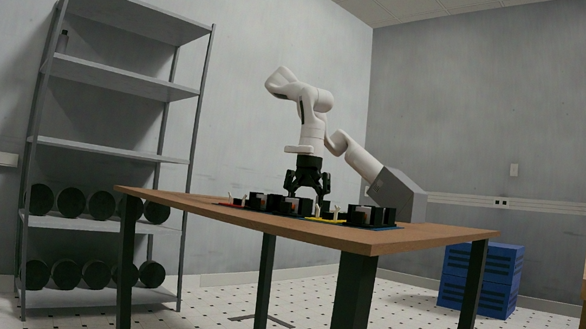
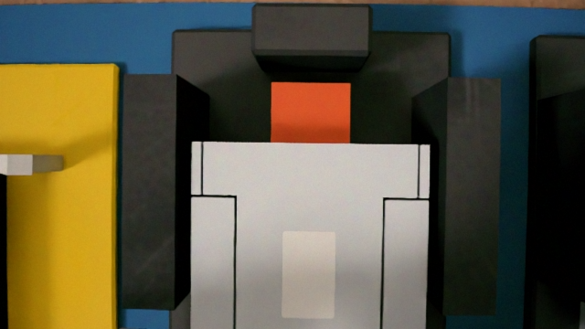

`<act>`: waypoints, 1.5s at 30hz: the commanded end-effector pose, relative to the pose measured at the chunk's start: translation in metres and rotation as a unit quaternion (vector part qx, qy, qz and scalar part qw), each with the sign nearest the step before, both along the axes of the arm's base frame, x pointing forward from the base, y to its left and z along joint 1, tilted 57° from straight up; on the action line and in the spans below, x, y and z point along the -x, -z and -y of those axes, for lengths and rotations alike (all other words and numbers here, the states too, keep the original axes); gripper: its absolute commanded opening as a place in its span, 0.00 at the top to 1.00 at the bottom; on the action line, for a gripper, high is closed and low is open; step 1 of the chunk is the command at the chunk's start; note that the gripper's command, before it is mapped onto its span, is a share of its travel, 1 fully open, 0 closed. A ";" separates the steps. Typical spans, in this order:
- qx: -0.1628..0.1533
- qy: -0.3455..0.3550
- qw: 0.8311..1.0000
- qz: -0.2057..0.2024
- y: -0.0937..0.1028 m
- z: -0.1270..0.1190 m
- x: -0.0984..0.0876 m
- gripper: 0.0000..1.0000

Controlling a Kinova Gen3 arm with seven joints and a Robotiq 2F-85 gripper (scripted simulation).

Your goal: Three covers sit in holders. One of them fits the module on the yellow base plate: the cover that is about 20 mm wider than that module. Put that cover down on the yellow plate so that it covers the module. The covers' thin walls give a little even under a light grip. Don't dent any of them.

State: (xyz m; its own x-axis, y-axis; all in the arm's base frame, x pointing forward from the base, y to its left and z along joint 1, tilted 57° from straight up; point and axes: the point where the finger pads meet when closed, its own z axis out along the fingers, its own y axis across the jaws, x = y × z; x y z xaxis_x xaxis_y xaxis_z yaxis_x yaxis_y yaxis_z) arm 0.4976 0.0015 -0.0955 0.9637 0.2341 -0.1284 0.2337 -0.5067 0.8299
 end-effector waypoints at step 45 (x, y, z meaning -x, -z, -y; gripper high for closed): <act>-0.001 -0.001 1.000 0.000 -0.062 -0.096 0.015 0.00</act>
State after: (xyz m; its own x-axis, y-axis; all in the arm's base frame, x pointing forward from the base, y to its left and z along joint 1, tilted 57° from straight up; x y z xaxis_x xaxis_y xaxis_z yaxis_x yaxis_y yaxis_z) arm 0.4840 0.0883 -0.0388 0.9636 0.2348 -0.1282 0.2340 -0.5072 0.8295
